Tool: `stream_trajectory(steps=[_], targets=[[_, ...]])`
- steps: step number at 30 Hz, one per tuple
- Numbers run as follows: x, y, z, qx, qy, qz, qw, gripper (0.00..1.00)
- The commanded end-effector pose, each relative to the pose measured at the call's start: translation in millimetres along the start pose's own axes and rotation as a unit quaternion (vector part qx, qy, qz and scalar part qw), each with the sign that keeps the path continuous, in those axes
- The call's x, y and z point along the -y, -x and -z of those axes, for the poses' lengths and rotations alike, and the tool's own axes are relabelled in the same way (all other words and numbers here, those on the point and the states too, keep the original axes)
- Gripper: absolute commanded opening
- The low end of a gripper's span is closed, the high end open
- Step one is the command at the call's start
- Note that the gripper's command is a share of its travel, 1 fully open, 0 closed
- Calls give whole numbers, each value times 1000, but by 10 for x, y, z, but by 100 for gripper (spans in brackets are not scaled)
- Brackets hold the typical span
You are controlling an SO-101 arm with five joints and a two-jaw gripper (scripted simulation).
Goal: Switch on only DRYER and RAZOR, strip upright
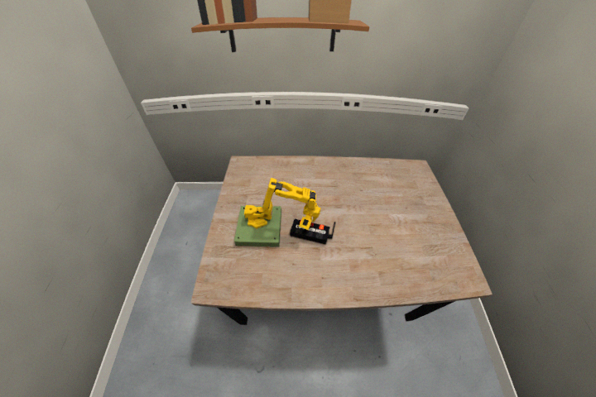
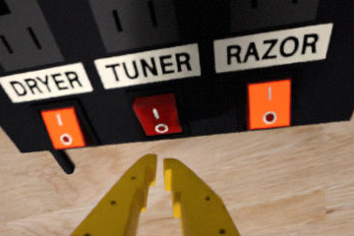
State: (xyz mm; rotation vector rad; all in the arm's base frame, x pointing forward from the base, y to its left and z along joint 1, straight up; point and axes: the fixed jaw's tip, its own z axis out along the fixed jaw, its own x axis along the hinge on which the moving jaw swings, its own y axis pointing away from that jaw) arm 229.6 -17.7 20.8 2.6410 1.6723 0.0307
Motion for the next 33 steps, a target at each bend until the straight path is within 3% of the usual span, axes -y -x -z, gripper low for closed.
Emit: stream_trajectory(steps=[1, 33], targets=[[11, 7, -2, 4, -10, 3, 1000, 0], [20, -4, 4, 4, -10, -22, 1000, 0]])
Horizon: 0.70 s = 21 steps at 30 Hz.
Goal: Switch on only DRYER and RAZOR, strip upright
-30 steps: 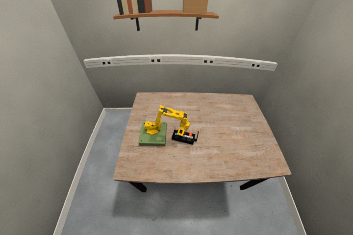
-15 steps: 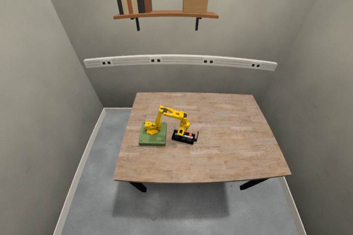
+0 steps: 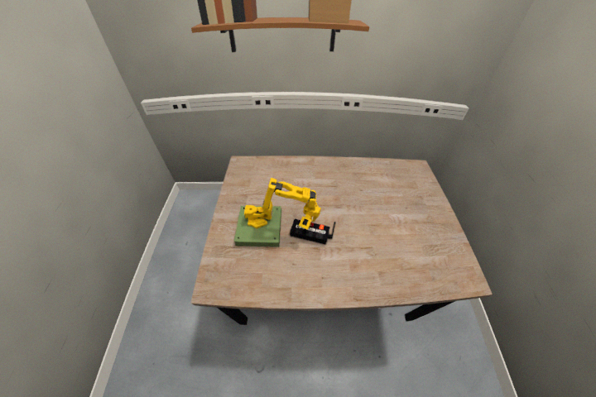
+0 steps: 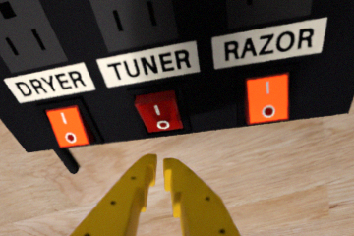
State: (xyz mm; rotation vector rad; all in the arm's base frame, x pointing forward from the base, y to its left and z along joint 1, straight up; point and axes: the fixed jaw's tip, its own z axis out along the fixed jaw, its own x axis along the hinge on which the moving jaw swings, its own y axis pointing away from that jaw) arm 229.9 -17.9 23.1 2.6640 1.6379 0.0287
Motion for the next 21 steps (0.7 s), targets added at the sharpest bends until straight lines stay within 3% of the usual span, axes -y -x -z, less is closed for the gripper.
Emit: stream_trajectory(steps=[1, 21], targets=[[25, -5, -18, 4, -9, -12, 1000, 0], [62, -38, 1, 4, -9, -101, 995, 0]])
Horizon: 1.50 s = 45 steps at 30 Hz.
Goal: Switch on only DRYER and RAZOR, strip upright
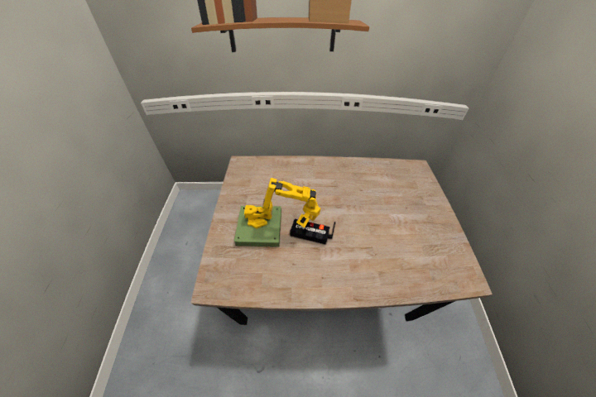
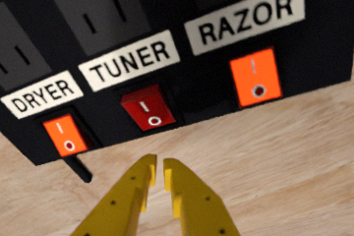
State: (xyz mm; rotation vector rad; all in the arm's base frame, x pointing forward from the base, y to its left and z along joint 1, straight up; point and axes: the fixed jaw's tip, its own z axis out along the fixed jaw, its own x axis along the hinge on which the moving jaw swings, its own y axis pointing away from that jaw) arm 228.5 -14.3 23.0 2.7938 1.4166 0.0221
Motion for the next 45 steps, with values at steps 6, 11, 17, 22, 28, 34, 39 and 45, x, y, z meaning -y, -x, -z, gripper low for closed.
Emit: stream_trajectory(steps=[6, 11, 17, 22, 28, 34, 39, 45], targets=[[49, -15, 7, 4, -6, -49, 999, 0], [71, -27, 16, 4, -6, -92, 996, 0], [103, -44, 28, 4, -6, -151, 989, 0], [121, -53, 35, 5, -5, -183, 983, 0], [162, -72, 49, 5, -5, -254, 967, 0], [210, -93, 65, 5, -5, -330, 944, 0], [237, -104, 74, 6, -5, -370, 929, 0], [296, -128, 92, 6, -4, -453, 892, 0]])
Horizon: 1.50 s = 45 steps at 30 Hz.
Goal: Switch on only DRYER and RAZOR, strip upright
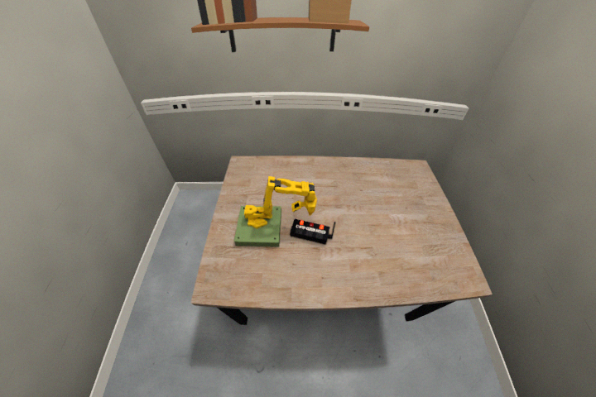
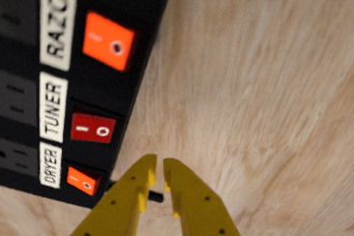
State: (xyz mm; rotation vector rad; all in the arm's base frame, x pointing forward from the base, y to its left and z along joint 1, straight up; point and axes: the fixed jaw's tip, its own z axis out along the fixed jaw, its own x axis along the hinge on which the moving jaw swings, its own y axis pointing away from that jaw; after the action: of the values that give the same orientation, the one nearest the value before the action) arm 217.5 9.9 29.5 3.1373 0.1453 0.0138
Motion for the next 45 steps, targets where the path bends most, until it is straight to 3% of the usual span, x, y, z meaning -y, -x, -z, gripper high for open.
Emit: stream_trajectory(steps=[1, 11, 17, 23, 25, 32, 40, 42, 45], targets=[[51, 56, 27, 3, 0, -62, 998, 0], [137, 100, 52, 4, 0, -193, 981, 0], [207, 135, 71, 4, 0, -294, 956, 0], [282, 173, 91, 4, 1, -395, 918, 0], [282, 173, 91, 4, 1, -395, 918, 0], [373, 218, 114, 4, 1, -511, 860, 0], [479, 267, 141, 4, 2, -634, 773, 0], [479, 267, 141, 4, 2, -634, 773, 0], [519, 285, 151, 3, 2, -677, 736, 0]])
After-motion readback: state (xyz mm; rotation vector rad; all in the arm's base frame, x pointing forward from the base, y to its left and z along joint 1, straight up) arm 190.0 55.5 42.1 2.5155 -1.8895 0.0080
